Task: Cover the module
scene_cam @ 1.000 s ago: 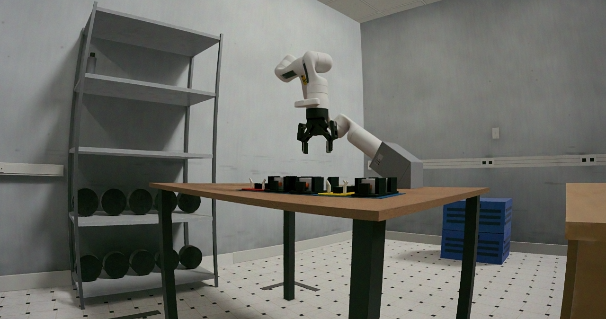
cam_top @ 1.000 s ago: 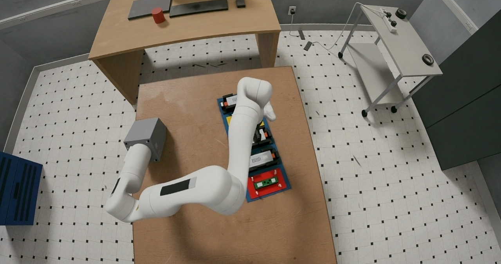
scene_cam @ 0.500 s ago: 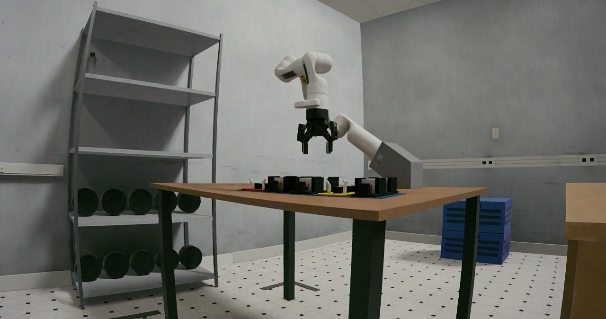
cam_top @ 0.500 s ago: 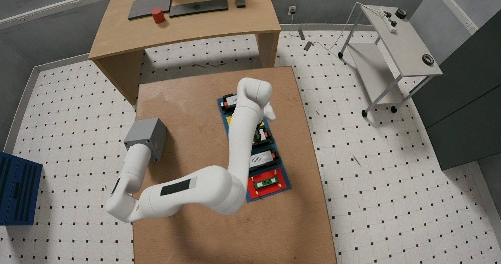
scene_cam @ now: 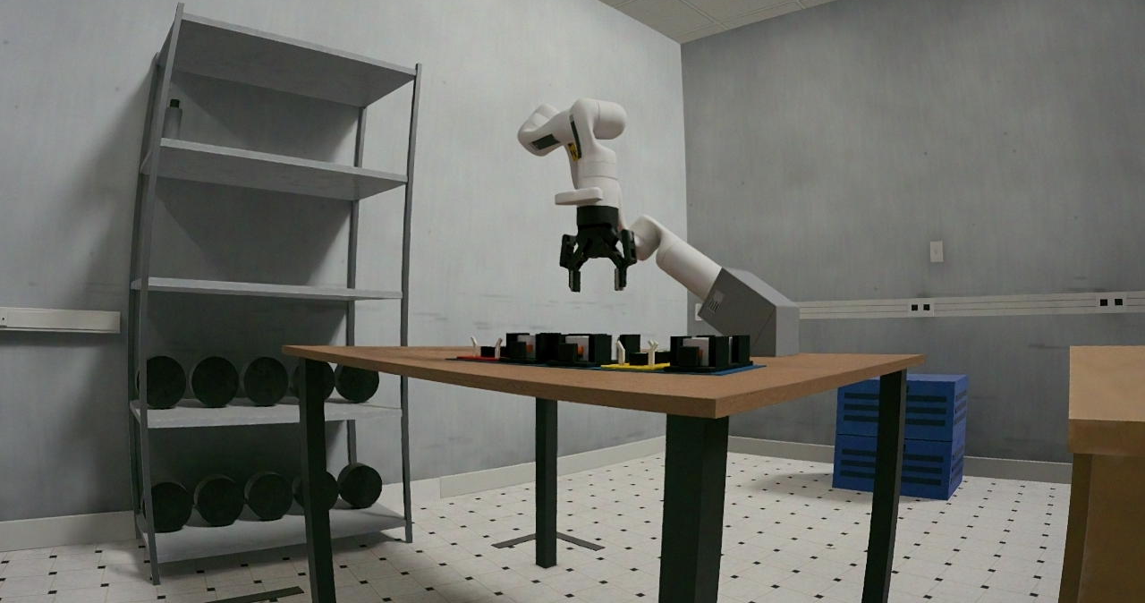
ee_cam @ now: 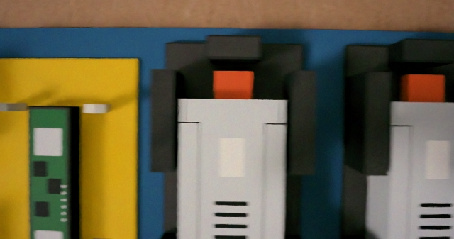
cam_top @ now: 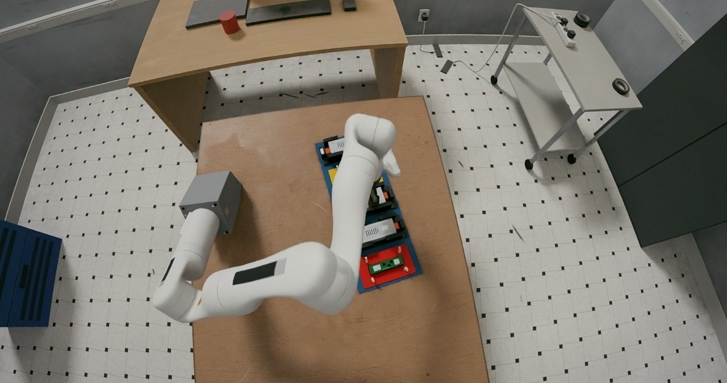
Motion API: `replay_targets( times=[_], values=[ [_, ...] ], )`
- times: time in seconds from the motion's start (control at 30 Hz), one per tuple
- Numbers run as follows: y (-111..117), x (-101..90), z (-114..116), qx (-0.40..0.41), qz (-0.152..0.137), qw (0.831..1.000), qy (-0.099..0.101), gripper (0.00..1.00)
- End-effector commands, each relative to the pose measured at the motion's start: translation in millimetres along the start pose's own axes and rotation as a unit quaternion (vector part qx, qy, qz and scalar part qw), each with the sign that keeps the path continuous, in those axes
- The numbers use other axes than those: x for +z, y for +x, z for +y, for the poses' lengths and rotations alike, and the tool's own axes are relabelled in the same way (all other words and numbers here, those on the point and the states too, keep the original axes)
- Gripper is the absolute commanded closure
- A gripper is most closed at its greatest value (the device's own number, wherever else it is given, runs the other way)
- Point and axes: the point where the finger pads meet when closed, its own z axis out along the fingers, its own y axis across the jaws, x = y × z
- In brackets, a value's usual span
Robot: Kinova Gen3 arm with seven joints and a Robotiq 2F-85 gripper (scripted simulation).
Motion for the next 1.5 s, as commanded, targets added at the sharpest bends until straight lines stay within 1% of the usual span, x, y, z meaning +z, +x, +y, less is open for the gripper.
replay_targets(
  times=[0.0,0.2,0.43,0.77,1.47],
  values=[
    [0,-0.5,19,0.0,0.001,1.0,0.001,0.0],
    [0,1.1,55,0.0,0.001,1.0,0.001,0.0],
    [0,1.1,55,0.0,0.001,1.0,0.001,0.0],
    [1,3.9,114,0.0,0.001,1.0,0.0,0.0],
    [1,3.9,118,0.0,0.001,1.0,0.0,0.0]
  ],
)
